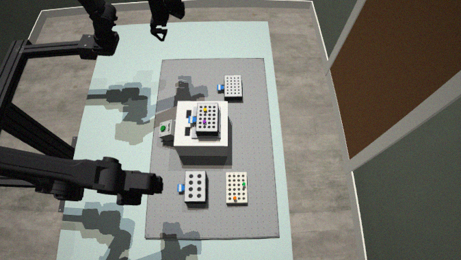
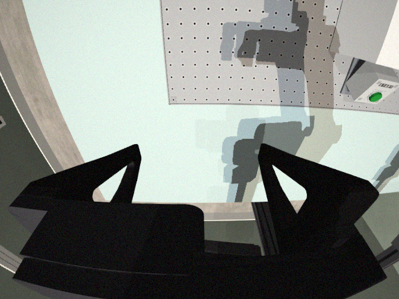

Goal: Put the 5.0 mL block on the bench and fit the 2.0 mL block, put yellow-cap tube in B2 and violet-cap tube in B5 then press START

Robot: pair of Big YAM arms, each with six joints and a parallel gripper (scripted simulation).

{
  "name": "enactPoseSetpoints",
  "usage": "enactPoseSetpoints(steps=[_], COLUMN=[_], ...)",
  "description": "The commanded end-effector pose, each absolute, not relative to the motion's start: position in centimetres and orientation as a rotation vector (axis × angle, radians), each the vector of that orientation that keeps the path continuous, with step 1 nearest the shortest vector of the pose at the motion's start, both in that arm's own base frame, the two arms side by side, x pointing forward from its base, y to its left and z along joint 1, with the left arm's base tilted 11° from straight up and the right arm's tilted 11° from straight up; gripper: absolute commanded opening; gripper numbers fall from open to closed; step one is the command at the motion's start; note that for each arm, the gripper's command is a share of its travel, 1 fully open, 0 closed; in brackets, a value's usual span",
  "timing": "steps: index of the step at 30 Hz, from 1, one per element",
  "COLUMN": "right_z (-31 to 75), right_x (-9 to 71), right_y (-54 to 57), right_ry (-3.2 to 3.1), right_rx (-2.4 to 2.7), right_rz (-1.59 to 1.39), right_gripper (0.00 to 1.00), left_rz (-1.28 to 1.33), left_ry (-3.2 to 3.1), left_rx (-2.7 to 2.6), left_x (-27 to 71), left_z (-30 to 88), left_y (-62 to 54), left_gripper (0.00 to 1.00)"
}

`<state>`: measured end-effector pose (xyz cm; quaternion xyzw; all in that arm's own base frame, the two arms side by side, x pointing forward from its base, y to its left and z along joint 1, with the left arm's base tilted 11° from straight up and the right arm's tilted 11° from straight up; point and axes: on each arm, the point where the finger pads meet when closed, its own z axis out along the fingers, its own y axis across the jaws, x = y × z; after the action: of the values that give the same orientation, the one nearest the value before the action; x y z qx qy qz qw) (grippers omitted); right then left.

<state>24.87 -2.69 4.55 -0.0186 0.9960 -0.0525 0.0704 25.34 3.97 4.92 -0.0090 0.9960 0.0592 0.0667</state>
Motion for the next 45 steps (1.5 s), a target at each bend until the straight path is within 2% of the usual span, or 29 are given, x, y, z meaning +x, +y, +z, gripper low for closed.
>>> enactPoseSetpoints(steps=[1, 19, 45], right_z=[6.2, 4.6, 6.2], right_x=[27.1, 25.2, 27.0], right_y=[-2.6, -2.5, -2.6], right_ry=[2.951, 2.994, 2.952], right_rx=[-0.067, -0.069, -0.064], right_rz=[-0.157, -0.154, -0.154], right_gripper=[0.0, 0.0, 0.0], left_rz=[0.18, 0.18, 0.18], left_ry=[2.927, 2.927, 2.927], left_rx=[-0.031, -0.031, -0.031], left_x=[27.9, 27.9, 27.9], left_z=[7.2, 7.2, 7.2], left_y=[3.8, 3.8, 3.8], left_gripper=[1.0, 1.0, 1.0])
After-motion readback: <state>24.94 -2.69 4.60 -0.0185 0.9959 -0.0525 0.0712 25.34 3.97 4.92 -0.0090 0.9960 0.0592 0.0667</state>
